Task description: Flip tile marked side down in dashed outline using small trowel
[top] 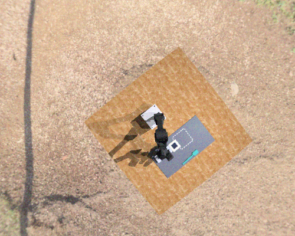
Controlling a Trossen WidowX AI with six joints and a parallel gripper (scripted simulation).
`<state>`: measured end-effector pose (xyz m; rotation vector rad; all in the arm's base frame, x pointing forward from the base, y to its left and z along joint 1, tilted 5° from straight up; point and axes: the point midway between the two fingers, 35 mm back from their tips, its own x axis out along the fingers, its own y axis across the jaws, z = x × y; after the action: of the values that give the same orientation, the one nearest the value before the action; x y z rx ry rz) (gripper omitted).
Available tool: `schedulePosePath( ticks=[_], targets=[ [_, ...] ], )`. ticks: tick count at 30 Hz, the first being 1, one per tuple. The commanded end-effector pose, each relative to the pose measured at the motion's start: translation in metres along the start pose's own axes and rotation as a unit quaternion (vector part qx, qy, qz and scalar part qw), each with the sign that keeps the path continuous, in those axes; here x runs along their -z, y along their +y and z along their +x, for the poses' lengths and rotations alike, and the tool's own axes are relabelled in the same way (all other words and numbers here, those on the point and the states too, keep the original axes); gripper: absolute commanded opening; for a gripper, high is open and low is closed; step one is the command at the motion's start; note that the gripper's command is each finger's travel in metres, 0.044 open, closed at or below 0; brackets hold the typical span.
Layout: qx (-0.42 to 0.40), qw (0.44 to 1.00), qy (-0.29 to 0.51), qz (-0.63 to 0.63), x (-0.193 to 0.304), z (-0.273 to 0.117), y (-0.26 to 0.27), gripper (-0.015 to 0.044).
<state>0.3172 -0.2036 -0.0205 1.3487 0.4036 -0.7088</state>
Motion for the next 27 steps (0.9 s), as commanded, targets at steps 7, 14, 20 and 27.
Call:
schedulePosePath(
  ticks=[7, 14, 20, 27],
  targets=[
    [-0.005, 1.0, 0.008, -0.002, 0.021, -0.002, 0.003, 0.0],
    [-0.004, 1.0, 0.021, 0.013, 0.019, -0.004, 0.005, 0.0],
    [-0.004, 0.998, 0.042, 0.037, 0.016, -0.009, 0.011, 0.0],
    [-0.004, 0.998, 0.042, 0.038, 0.021, -0.017, 0.022, 0.0]
  ],
)
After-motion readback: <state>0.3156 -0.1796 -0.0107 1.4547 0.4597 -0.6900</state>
